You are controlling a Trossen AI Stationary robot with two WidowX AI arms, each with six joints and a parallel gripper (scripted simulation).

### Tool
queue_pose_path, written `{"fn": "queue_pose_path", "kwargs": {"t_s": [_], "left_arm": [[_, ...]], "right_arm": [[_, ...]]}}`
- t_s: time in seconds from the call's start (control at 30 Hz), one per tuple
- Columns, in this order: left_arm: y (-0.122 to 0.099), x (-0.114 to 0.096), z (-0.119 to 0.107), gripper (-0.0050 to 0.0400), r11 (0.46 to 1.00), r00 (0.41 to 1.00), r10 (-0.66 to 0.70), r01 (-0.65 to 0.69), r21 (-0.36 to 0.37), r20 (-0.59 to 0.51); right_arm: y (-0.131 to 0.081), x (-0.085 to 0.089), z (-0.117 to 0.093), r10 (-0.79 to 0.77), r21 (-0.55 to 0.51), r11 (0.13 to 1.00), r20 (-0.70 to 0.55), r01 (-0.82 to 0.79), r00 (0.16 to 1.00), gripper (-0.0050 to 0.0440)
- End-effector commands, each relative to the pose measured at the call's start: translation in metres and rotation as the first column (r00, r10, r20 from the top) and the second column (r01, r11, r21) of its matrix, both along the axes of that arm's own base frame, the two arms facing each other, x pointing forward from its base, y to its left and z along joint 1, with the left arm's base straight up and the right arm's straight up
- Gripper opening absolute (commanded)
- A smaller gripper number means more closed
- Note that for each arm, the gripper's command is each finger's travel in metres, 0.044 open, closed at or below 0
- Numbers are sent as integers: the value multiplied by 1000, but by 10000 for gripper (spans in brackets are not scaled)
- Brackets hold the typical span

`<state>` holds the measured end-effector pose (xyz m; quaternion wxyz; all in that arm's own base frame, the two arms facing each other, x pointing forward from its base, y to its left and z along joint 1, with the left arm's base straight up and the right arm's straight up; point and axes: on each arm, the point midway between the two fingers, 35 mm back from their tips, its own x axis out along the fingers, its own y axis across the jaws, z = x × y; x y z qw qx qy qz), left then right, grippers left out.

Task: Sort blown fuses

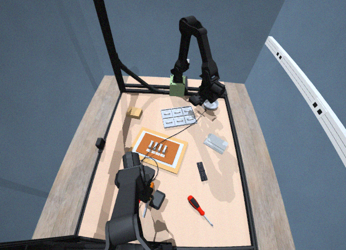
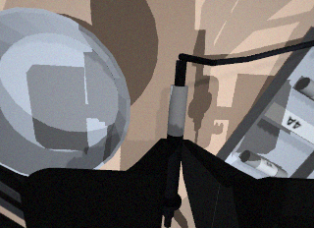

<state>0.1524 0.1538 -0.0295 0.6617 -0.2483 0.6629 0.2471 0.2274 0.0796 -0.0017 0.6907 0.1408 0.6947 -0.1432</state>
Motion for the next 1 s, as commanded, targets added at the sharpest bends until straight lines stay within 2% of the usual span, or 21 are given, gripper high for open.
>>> {"fn": "queue_pose_path", "kwargs": {"t_s": [0.0,0.97], "left_arm": [[1,-1,-4,-50,1000,1000,6,-6,1,-1],[0,-1,-31,-50,1000,1000,5,-5,1,-1]], "right_arm": [[-8,2,6,11,8,1000,26,-11,1000,-50],[-79,-8,5,84,1,996,24,-84,996,-50]]}}
